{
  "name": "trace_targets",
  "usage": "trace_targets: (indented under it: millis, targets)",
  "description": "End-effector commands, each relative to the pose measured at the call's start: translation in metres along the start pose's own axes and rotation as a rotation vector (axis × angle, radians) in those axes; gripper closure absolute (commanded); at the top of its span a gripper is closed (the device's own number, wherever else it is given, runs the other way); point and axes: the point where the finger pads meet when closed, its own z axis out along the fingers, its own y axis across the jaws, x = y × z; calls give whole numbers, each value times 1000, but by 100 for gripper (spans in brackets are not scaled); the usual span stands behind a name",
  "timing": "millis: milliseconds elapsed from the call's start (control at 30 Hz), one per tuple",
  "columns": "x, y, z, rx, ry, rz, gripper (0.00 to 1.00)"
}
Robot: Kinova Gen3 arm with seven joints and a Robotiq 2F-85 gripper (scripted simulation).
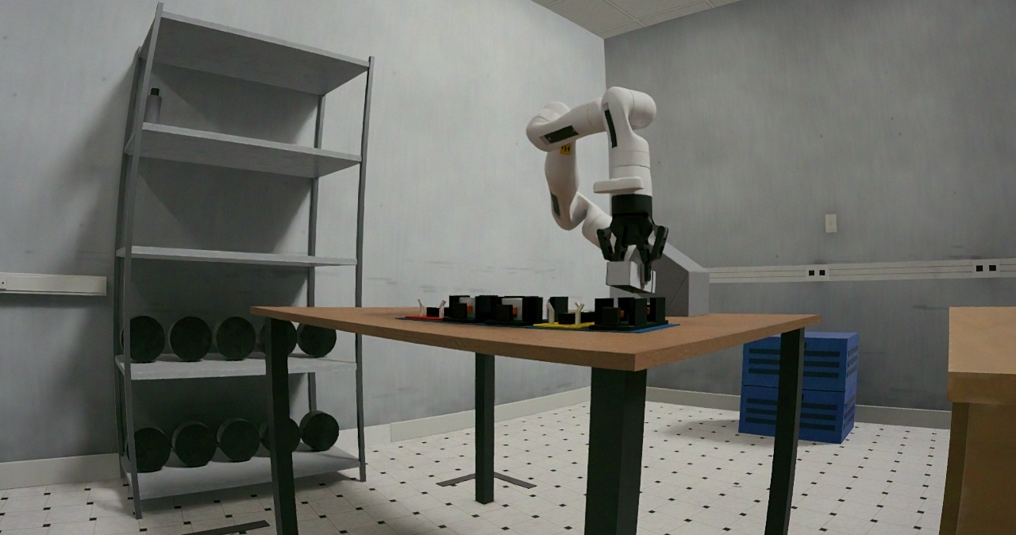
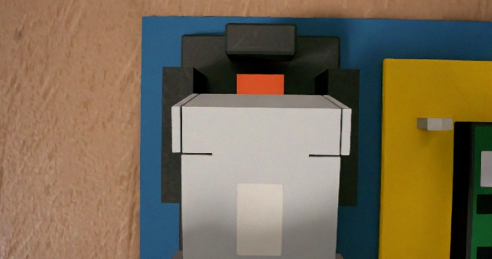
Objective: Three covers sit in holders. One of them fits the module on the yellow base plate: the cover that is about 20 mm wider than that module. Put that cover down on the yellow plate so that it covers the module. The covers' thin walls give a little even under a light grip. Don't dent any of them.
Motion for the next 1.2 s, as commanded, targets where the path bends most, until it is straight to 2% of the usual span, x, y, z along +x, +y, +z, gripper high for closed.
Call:
trace_targets:
  millis: [0, 600, 933, 1167]
  targets:
    - [1, 0, -1, 1, 2, 0, 100]
    - [1, 0, -1, 1, 2, 0, 100]
    - [1, 0, -31, 1, 2, 0, 100]
    - [1, 0, -31, 1, 2, 0, 100]
